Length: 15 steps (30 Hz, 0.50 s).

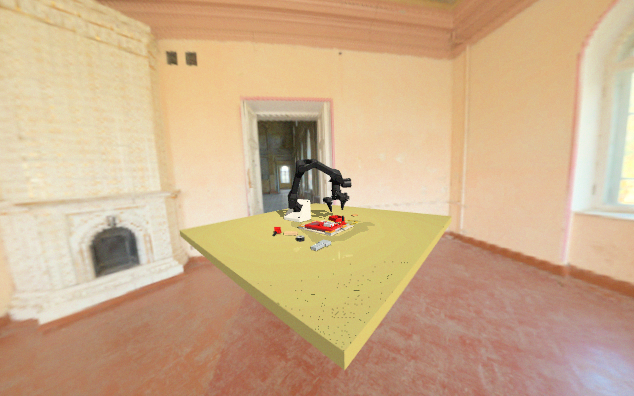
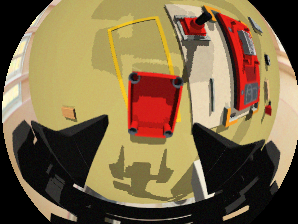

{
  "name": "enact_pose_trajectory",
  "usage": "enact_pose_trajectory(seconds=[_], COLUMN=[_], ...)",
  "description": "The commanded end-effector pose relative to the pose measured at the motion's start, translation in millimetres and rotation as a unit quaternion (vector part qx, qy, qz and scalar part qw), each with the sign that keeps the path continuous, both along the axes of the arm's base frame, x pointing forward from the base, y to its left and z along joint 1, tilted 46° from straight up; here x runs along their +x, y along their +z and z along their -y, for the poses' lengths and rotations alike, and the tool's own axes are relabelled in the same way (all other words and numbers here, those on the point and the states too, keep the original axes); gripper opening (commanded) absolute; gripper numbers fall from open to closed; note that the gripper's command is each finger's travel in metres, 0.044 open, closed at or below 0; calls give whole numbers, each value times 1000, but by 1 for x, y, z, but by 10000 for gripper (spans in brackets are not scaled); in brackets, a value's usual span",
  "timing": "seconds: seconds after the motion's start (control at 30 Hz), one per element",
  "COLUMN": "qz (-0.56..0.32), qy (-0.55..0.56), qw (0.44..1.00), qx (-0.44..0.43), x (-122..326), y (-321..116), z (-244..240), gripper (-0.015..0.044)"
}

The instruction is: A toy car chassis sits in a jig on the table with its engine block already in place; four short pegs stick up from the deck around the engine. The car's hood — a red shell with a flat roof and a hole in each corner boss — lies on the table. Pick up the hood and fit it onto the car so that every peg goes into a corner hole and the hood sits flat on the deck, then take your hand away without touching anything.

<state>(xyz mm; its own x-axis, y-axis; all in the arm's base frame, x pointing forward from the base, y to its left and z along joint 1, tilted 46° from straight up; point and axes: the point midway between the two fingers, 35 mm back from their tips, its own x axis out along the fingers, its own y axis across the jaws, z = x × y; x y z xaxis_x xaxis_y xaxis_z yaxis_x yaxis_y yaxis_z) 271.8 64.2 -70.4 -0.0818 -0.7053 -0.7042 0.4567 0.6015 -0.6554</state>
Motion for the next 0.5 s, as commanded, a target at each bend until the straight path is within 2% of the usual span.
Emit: enact_pose_trajectory(seconds=[0.0,0.47], qz=[-3,-3], qy=[2,2], qw=[1000,1000], qx=[-2,-3], x=[-1,-2], y=[-3,-10], z=[3,11], gripper=[440,440])
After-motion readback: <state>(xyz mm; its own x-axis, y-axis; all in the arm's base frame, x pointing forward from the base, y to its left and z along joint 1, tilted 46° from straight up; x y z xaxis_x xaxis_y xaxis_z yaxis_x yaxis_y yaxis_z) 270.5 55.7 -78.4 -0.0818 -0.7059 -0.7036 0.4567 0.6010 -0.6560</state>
